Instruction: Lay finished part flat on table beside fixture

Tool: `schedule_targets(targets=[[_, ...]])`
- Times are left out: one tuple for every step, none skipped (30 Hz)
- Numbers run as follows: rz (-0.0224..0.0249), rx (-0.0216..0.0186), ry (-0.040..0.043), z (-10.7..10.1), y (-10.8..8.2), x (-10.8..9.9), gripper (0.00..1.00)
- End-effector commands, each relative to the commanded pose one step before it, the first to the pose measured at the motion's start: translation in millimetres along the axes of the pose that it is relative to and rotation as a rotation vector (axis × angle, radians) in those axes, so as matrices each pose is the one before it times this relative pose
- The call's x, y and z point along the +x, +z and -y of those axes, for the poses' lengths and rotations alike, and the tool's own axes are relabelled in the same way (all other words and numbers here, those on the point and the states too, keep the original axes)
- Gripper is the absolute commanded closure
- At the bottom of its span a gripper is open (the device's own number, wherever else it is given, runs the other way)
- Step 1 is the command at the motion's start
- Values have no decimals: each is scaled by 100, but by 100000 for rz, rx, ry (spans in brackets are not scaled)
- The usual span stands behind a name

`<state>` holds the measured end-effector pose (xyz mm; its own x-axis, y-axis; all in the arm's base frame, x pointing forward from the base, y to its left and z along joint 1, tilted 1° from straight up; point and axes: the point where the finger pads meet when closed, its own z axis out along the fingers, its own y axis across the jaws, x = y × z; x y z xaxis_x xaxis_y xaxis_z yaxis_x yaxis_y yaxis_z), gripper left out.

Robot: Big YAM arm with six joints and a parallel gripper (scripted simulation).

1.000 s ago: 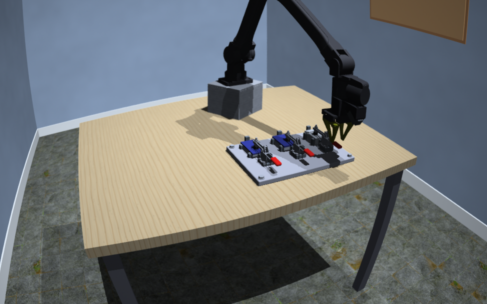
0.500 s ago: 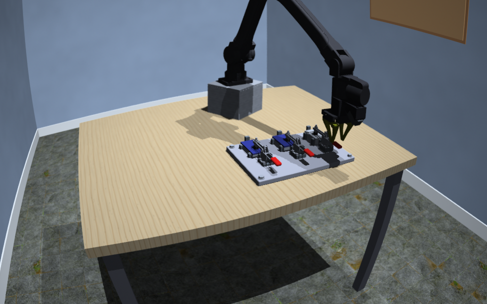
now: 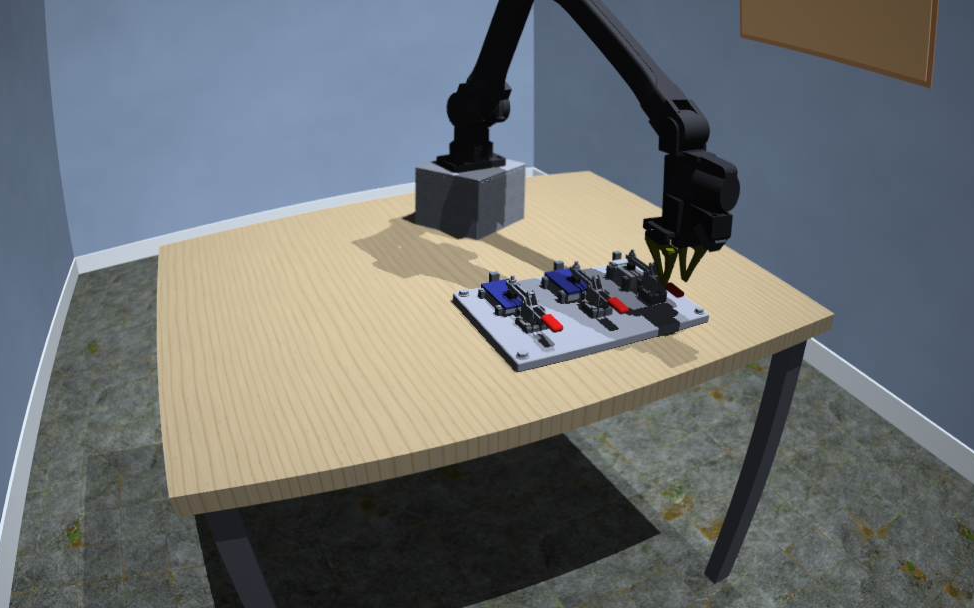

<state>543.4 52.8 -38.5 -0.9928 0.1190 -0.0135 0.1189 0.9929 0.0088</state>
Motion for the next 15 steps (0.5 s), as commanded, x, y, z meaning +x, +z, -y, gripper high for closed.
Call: schedule_targets(targets=[[4536,-1412,1523,156,-555,-2868,55],[19,-4,14,-2,-6,-11,55],[19,-4,15,-2,-6,-11,55],[19,-4,14,-2,-6,-11,55],[0,0,0,0,0,0,55],[0,0,0,0,0,0,55],[19,-4,14,-2,-6,-11,55],[19,-4,14,-2,-6,-11,55],[19,-4,14,-2,-6,-11,55],[19,-4,14,-2,-6,-11,55],[19,-4,14,-2,-6,-11,55],[19,-4,14,-2,-6,-11,55],[19,-4,14,-2,-6,-11,55],[19,-4,14,-2,-6,-11,55],[19,-4,14,-2,-6,-11,55]])
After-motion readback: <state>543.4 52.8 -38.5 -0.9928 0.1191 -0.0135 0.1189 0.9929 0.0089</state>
